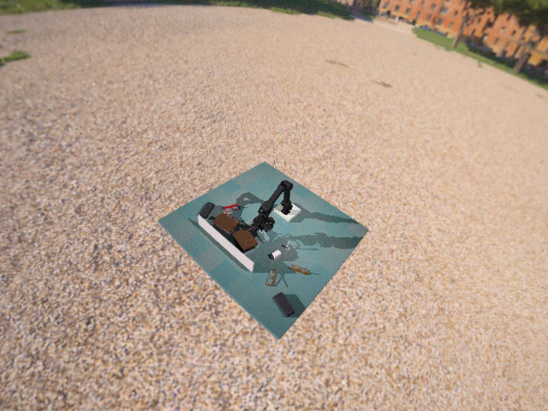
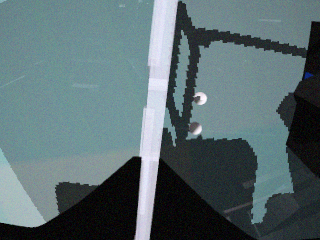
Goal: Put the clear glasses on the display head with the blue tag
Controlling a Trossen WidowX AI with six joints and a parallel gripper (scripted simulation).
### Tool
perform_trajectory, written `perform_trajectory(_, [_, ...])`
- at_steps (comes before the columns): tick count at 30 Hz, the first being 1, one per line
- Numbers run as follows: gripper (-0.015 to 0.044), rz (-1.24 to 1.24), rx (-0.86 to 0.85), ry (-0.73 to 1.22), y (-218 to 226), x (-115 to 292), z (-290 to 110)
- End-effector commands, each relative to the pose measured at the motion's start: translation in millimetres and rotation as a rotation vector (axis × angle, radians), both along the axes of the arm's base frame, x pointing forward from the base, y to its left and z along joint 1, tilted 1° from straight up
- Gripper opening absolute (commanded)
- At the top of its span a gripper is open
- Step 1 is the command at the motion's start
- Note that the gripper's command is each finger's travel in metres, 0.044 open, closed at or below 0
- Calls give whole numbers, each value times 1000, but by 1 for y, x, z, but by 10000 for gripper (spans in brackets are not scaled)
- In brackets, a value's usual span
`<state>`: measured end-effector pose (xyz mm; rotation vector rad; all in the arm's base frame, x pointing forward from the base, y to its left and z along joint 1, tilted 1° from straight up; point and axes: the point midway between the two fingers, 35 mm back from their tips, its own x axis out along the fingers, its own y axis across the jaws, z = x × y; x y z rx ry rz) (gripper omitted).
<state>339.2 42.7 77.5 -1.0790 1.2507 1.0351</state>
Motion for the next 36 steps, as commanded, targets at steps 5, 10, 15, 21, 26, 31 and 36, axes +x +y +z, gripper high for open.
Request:
perform_trajectory(5, [0,5,5,-5,-2,14,2])
perform_trajectory(10, [0,5,5,-5,-3,21,2])
perform_trajectory(15, [0,5,5,-6,-5,28,3])
perform_trajectory(21, [0,5,4,-7,-6,36,3])
perform_trajectory(26, [0,5,4,-7,-8,44,4])
perform_trajectory(31, [0,5,4,-8,-9,51,4])
perform_trajectory(36, [0,5,4,-9,-10,58,4])
